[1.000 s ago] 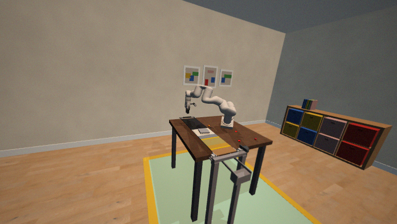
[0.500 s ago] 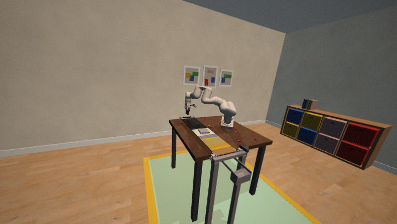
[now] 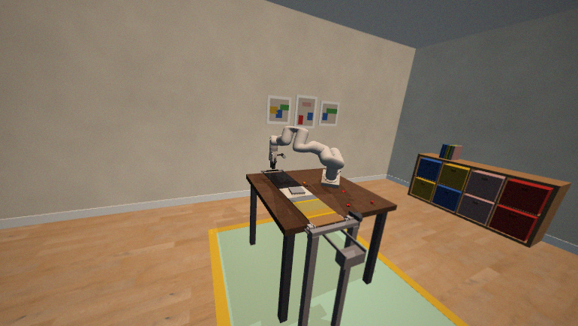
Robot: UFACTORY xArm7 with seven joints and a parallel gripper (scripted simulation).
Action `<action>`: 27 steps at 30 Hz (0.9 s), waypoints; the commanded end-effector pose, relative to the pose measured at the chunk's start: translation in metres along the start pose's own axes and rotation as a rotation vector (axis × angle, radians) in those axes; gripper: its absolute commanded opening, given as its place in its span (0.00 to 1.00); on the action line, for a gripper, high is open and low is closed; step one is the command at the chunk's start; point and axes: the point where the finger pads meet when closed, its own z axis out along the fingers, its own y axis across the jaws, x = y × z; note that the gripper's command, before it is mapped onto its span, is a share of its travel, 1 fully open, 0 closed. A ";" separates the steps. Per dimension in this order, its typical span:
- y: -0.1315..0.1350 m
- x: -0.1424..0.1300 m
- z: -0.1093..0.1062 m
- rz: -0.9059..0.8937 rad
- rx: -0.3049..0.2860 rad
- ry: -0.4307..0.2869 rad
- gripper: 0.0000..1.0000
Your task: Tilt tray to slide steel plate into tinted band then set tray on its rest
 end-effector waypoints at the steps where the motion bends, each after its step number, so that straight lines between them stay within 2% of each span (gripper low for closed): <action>1: -0.002 0.000 0.002 0.000 0.005 -0.002 0.40; 27: -0.002 0.000 0.005 0.000 0.005 -0.002 0.40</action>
